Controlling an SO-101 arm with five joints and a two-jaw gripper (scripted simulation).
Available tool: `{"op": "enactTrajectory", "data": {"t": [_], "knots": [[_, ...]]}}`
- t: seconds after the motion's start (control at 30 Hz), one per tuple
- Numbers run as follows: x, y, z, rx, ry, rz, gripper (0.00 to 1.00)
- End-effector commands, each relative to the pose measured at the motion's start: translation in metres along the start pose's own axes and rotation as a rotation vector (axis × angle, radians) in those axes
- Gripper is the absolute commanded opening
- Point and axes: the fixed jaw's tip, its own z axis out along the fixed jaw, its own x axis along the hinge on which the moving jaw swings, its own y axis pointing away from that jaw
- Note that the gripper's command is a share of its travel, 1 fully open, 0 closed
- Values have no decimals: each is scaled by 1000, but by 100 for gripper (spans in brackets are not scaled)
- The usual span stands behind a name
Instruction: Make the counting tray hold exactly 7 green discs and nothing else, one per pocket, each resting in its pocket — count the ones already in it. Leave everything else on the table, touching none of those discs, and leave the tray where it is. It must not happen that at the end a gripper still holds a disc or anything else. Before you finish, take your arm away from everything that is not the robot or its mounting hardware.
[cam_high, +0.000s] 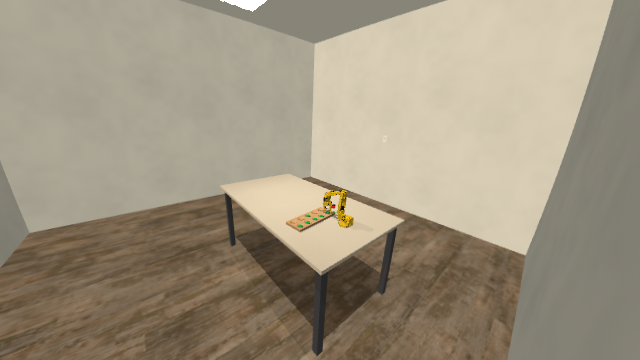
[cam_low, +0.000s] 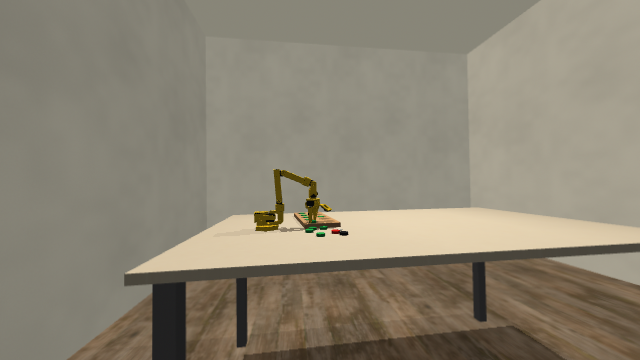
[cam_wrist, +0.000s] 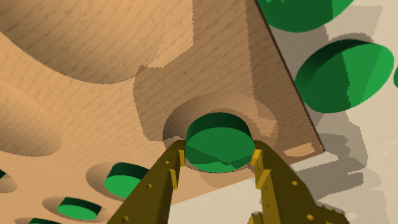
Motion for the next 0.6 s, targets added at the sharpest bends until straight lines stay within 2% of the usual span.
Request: {"op": "enactTrajectory", "data": {"t": [0.0,0.33,0.57], "knots": [[-7,6,-8,-36,-48,0,0],[-7,6,-8,-36,-48,0,2],[-7,6,-8,-36,-48,0,21]]}}
